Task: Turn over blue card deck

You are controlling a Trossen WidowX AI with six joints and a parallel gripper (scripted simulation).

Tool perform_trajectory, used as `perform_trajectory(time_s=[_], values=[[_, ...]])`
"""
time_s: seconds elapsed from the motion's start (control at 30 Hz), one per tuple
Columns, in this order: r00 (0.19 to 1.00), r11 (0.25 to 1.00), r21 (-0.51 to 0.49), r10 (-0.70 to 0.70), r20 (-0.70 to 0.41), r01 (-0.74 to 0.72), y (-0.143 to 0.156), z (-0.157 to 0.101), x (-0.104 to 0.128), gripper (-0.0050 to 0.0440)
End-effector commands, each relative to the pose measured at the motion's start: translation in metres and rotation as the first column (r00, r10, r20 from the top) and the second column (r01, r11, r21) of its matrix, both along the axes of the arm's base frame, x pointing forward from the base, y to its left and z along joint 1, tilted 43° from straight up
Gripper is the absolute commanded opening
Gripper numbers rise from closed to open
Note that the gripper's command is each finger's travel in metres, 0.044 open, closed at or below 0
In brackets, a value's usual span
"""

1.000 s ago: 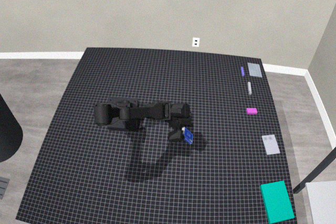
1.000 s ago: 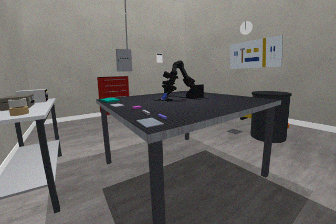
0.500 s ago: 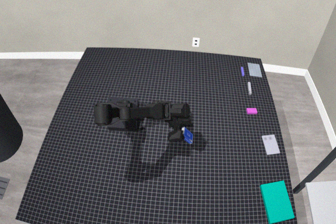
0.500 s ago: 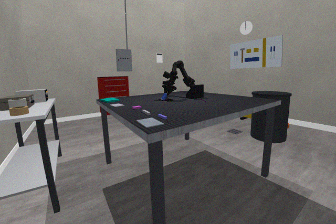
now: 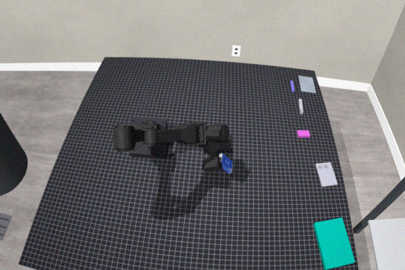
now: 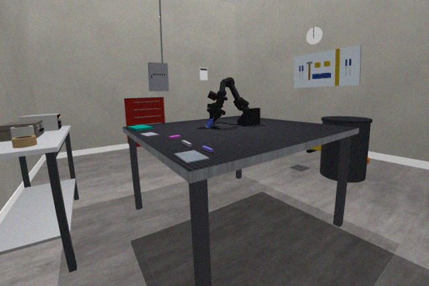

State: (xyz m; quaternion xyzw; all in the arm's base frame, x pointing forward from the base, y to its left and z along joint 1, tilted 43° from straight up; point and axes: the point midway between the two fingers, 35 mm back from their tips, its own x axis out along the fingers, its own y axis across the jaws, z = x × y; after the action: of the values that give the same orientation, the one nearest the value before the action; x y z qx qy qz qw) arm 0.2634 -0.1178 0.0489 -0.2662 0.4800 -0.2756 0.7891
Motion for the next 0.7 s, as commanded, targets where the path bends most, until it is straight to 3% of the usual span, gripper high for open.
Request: perform_trajectory(time_s=[0.0,0.67], values=[[0.999,1.000,0.004,-0.029,-0.013,0.029,-0.0014,0.0022,0.0029,0.0261],[0.988,0.993,0.023,-0.115,-0.104,0.118,-0.0066,-0.0053,-0.0049,0.0261]])
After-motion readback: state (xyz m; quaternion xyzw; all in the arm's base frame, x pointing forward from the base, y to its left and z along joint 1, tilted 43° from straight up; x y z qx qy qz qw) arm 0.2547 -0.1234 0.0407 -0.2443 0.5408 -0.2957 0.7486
